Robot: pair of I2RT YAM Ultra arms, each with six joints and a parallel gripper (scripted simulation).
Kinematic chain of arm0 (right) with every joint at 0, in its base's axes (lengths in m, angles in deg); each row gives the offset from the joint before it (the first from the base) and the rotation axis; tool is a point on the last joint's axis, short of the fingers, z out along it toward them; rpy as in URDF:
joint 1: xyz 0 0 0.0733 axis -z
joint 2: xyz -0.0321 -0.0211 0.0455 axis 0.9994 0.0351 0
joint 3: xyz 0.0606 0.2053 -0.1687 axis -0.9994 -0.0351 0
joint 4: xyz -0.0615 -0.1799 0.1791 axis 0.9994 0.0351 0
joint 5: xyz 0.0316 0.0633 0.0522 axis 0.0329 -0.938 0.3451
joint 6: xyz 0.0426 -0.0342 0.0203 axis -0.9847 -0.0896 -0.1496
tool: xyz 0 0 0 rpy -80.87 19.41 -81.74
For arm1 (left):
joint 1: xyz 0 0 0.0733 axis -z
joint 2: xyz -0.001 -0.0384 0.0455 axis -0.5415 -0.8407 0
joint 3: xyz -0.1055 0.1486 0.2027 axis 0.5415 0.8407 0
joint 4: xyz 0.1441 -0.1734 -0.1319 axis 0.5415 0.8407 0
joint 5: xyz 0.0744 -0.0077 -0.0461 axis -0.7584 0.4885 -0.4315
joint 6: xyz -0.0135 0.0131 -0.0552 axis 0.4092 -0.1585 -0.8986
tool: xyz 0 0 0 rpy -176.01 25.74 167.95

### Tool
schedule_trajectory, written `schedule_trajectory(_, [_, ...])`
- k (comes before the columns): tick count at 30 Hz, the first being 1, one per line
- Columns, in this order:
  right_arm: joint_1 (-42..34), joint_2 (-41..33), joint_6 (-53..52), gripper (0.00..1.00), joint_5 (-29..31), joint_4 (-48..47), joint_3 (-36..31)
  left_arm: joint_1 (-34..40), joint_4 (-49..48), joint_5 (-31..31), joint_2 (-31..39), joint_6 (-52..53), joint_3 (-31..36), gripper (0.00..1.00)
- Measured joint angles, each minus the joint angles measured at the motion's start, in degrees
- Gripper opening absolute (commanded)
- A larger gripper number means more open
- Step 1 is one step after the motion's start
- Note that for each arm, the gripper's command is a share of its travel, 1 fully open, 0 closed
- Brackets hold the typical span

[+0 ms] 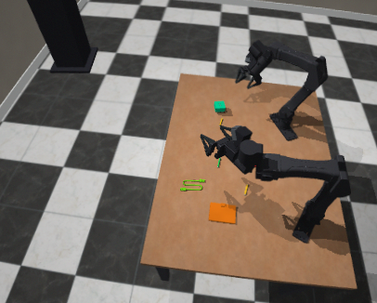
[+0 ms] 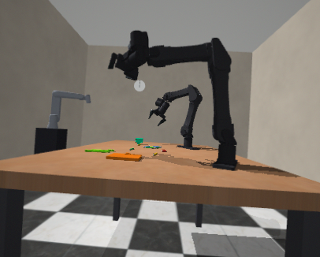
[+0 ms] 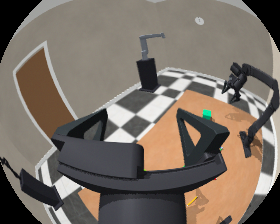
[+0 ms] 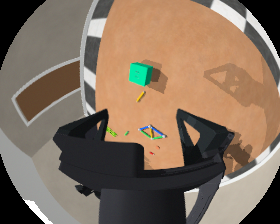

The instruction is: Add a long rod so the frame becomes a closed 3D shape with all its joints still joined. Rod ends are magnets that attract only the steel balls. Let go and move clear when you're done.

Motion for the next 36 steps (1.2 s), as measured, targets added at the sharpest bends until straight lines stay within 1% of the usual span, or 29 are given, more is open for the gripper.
schedule_trajectory(18, [0.00, 0.00, 0.00, 1.00, 0.00, 0.00, 0.00, 0.00, -0.07, 0.00, 0.00, 0.00, 0.00, 1.00])
schedule_trajectory(22, [-0.17, -0.04, 1.16, 1.00, 0.31, -0.85, -0.11, 0.00, 0.39, -0.92, 0.24, 0.57, 0.50, 1.00])
schedule_trajectory(24, [-1.05, -0.61, 2.80, 1.00, 0.79, -2.34, -1.14, 0.02, 1.66, -2.32, 1.25, 1.27, 2.45, 1.00])
schedule_trajectory(26, [-2.93, -2.03, 5.14, 1.00, 1.49, -4.09, -3.28, 0.22, 3.80, -4.46, 3.26, 2.12, 5.81, 1.00])
schedule_trajectory(32, [-14.05, -10.12, 12.90, 1.00, 4.07, -9.22, -12.94, 3.04, 12.22, -12.63, 13.03, 3.17, 19.45, 1.00])
schedule_trajectory(36, [-19.37, -13.18, 16.26, 1.00, 6.16, -11.93, -16.37, 4.87, 16.33, -17.55, 17.09, 2.78, 24.06, 1.00])
